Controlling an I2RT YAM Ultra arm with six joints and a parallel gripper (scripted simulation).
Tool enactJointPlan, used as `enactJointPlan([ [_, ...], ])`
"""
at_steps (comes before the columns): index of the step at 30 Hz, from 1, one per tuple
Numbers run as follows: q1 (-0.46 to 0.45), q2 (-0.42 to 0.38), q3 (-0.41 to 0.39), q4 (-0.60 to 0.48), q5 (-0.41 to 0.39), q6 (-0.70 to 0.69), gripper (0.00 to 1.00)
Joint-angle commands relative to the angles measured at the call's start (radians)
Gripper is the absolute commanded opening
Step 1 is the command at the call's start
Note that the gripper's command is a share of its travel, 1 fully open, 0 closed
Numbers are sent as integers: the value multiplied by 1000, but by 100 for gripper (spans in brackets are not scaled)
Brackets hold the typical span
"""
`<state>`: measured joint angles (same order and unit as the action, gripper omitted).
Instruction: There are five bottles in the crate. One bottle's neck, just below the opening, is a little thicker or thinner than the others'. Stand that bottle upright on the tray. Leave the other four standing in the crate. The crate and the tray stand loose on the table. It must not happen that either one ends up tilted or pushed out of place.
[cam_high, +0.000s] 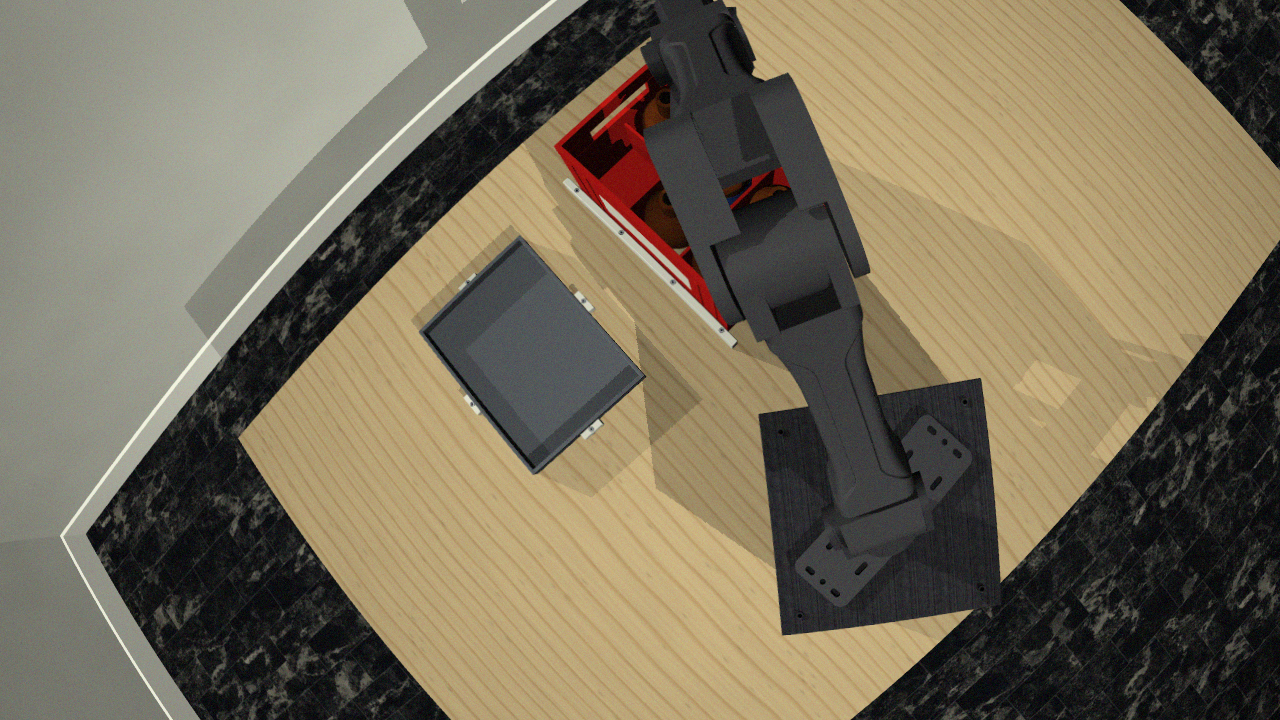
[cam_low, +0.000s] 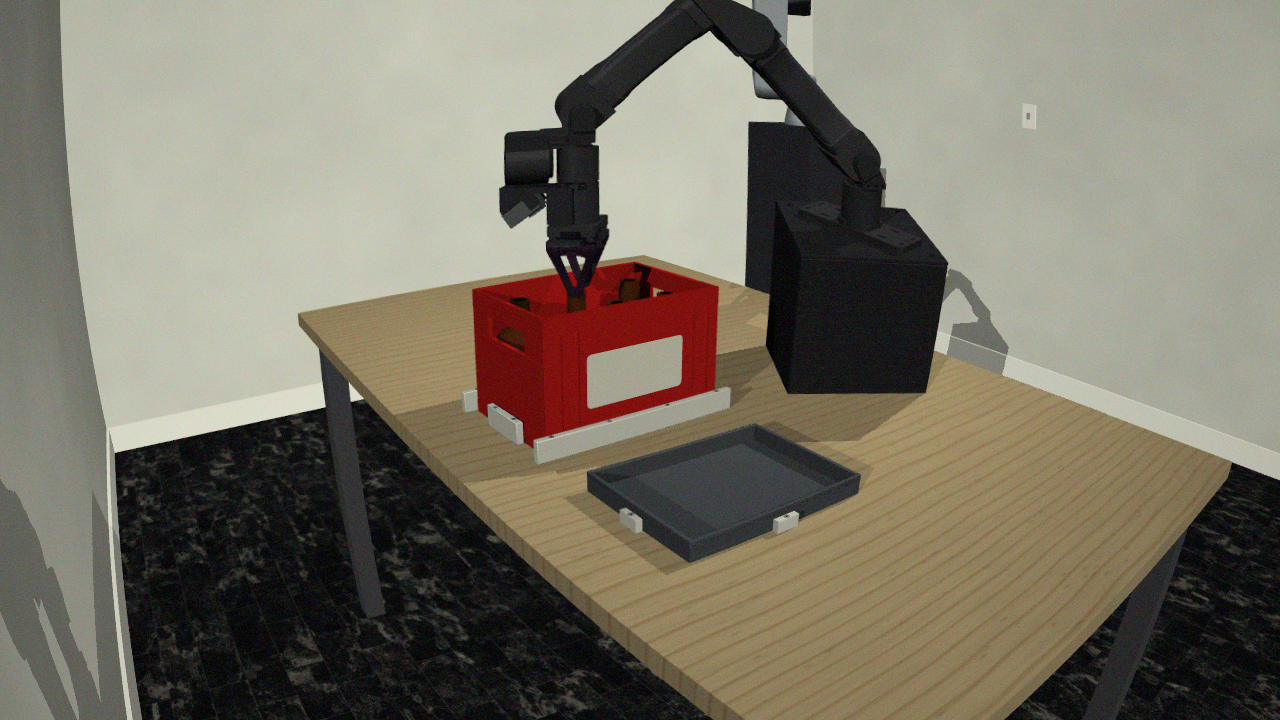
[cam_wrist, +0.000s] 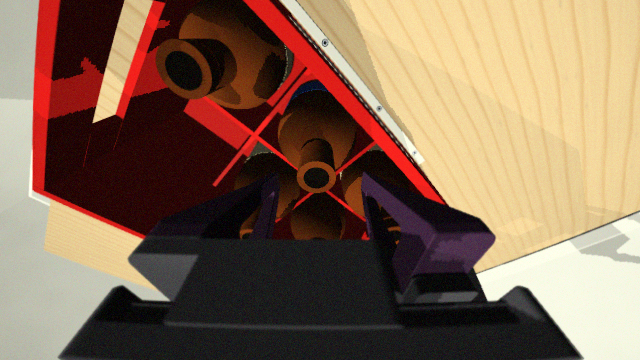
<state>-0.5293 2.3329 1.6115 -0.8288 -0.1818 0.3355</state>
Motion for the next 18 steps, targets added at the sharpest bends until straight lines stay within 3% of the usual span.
enactJointPlan([
  [1,7,3,-4,30,-1,8,61],
  [3,5,-22,-12,33,-1,7,61],
  [6,7,17,-17,44,-1,10,61],
  [18,12,26,-25,71,-1,14,61],
])
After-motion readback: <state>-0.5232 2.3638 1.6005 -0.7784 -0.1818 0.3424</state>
